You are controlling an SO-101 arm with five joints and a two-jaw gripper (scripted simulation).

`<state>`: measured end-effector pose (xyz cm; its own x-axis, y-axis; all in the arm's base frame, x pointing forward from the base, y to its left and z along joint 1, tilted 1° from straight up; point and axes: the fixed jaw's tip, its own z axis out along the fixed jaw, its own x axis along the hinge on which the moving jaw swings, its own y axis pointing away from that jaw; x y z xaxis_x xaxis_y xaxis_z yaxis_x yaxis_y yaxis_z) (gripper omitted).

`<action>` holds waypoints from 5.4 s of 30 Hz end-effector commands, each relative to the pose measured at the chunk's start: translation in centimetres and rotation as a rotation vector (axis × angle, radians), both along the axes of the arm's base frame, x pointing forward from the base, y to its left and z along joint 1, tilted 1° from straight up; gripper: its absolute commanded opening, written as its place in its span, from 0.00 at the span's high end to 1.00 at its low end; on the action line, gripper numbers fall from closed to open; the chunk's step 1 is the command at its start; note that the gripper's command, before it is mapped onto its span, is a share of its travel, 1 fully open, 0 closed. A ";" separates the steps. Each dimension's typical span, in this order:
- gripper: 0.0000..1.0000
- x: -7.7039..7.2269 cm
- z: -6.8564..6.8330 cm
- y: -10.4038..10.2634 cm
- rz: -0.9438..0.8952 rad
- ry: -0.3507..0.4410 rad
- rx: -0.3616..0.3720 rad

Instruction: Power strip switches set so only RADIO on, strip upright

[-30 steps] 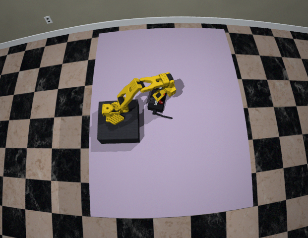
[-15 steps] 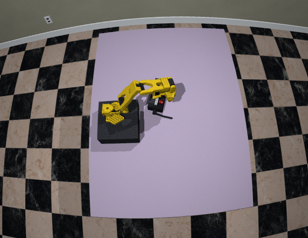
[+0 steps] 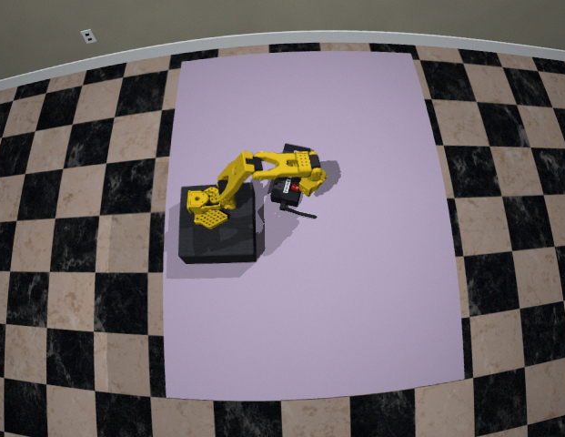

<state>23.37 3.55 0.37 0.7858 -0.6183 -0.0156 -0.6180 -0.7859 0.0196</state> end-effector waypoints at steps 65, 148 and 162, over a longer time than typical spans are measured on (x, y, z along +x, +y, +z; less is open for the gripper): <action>1.00 -4.2 1.9 -10.2 -2.985 -0.011 -0.036; 1.00 -7.8 2.1 -14.0 -4.284 0.022 -0.068; 1.00 -7.8 2.1 -14.0 -4.285 0.022 -0.068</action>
<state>15.66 -10.39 2.36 0.2226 0.9749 0.0035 0.9749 -0.2225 -0.0114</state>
